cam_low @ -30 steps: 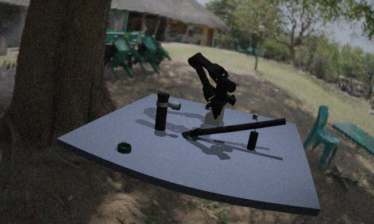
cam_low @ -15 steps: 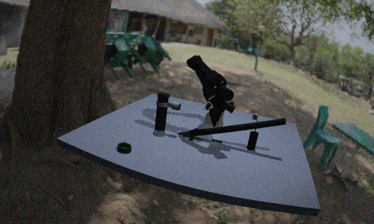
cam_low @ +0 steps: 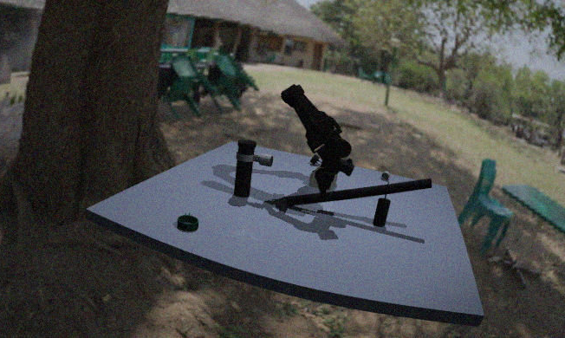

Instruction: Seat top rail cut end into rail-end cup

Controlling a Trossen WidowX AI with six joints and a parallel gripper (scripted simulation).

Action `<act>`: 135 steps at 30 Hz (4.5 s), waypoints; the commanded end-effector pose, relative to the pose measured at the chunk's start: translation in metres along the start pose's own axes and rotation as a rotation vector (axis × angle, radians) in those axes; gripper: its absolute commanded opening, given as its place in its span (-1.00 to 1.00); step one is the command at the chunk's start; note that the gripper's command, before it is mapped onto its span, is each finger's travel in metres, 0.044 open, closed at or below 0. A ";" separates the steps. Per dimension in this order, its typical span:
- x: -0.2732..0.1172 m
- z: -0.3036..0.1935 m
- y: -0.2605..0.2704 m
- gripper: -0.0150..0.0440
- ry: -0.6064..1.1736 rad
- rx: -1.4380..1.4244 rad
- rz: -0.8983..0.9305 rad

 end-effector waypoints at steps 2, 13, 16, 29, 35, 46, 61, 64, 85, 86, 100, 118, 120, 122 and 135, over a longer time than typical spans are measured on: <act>0.011 -0.001 0.001 1.00 0.005 -0.003 0.003; 0.029 -0.002 0.001 1.00 0.006 -0.003 0.003; 0.034 -0.002 0.001 1.00 0.006 -0.003 0.003; 0.044 -0.002 0.002 0.64 0.008 -0.003 0.003; 0.044 -0.002 0.002 0.11 0.008 -0.003 0.003; 0.042 -0.002 0.002 -0.27 0.008 -0.003 0.003; 0.012 -0.016 0.000 -0.49 0.136 0.001 0.021; 0.002 -0.022 -0.001 -0.49 0.184 0.000 0.020; -0.037 -0.044 -0.005 -0.49 0.344 -0.010 0.000; -0.037 -0.044 -0.005 -0.49 0.344 -0.010 0.000; -0.041 -0.045 -0.006 -0.49 0.344 -0.010 0.000; -0.048 -0.047 -0.011 -0.49 0.343 -0.010 0.000; -0.048 -0.049 -0.011 -0.49 0.343 -0.010 0.001; -0.047 -0.051 -0.011 -0.49 0.343 -0.011 0.002; -0.044 -0.068 -0.009 -0.49 0.344 -0.015 0.013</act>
Point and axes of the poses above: the point midway between the two fingers, 35 mm back from their tips, its own x axis out along the fingers, its own y axis across the jaws, z = x × y, the point moved 3 cm from there along -x, back along the fingers, and after that the axes turned 3 degrees about x, right-handed, at the moved point
